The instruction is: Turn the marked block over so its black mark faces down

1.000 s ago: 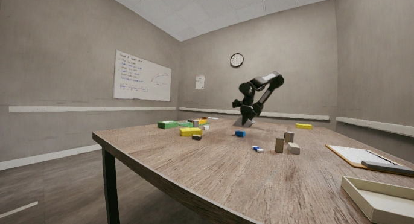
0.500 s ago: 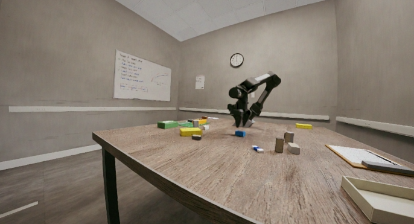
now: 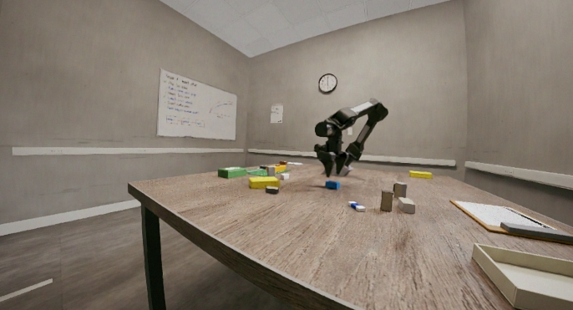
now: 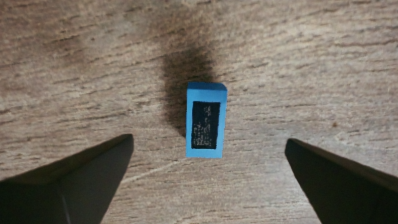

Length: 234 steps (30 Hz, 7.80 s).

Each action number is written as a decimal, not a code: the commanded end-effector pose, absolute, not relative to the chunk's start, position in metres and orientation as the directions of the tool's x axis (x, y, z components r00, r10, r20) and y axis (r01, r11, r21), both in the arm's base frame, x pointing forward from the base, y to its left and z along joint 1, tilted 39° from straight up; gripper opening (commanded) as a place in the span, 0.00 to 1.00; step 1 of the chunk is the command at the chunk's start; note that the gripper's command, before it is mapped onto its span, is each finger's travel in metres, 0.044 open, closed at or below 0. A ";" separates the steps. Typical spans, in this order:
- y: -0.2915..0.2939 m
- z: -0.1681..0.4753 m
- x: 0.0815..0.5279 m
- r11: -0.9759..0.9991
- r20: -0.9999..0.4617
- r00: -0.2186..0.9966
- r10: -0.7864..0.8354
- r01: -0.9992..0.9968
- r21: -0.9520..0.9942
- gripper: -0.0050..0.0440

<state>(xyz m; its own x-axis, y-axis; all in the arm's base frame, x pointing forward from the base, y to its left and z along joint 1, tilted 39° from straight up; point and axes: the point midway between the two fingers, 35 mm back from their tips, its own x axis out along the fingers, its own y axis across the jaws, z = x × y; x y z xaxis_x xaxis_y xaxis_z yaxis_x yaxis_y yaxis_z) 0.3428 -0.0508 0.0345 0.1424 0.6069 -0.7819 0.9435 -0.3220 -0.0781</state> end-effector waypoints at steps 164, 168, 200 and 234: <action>-0.043 0.027 0.353 -0.323 -0.785 0.167 0.596 0.945 -0.045 0.00; -0.042 0.027 0.352 -0.323 -0.785 0.164 0.598 0.945 -0.049 0.00; -0.050 0.014 0.347 -0.321 -0.966 -0.134 -0.221 0.945 -0.058 0.00; -0.055 0.013 0.345 -0.316 -0.835 -0.215 -0.506 0.947 -0.052 0.00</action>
<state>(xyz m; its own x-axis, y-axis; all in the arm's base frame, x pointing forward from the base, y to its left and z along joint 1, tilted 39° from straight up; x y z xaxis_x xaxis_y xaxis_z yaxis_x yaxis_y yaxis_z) 0.3408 -0.0530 0.0063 -0.2326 -0.5022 -0.8329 0.9461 -0.3154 -0.0741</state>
